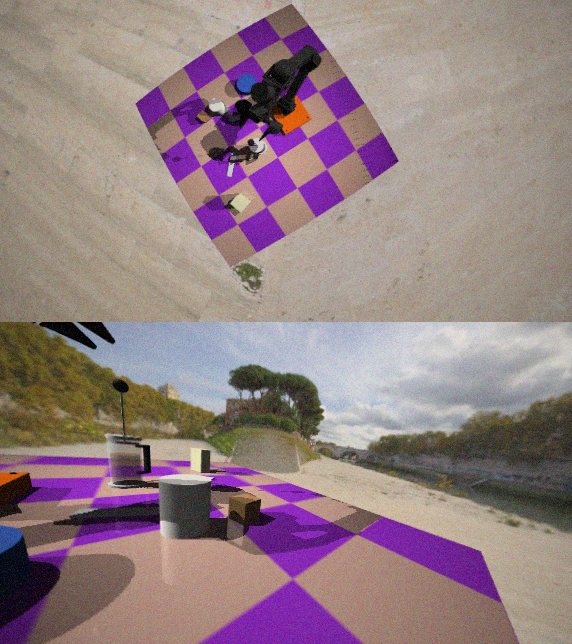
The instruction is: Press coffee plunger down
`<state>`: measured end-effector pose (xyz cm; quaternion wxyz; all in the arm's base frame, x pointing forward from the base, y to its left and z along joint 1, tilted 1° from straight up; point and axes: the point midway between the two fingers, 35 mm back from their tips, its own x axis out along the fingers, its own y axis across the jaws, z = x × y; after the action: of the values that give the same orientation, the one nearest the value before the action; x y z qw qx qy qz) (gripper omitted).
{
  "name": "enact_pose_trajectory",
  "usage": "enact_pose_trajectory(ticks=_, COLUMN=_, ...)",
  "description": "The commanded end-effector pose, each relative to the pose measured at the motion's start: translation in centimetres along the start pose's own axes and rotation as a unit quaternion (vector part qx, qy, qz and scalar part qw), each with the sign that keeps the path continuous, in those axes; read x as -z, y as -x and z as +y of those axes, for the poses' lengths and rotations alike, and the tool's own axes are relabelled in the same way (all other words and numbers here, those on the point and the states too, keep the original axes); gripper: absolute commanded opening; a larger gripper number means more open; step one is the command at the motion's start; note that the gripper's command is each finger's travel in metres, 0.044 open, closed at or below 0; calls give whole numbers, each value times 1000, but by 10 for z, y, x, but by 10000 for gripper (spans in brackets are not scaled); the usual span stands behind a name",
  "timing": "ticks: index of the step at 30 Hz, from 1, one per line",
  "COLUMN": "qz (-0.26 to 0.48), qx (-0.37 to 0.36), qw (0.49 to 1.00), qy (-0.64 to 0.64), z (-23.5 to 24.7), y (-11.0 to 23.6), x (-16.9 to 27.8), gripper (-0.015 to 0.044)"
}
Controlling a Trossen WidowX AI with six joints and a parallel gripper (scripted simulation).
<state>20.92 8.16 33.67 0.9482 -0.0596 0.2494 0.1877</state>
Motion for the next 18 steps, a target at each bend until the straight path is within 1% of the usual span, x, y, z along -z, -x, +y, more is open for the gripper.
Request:
enact_pose_trajectory(ticks=1, qz=2, qx=-1, qw=1000, qy=-12, z=3, y=-7, x=15, gripper=440)
enact_pose_trajectory(ticks=6, qz=2, qx=-1, qw=1000, qy=-12, z=4, y=-26, x=50, gripper=440)
enact_pose_trajectory(ticks=12, qz=2, qx=-1, qw=1000, qy=-12, z=4, y=-28, x=50, gripper=440)
enact_pose_trajectory(ticks=18, qz=1, qx=-1, qw=1000, qy=-12, z=4, y=-36, x=49, gripper=440)
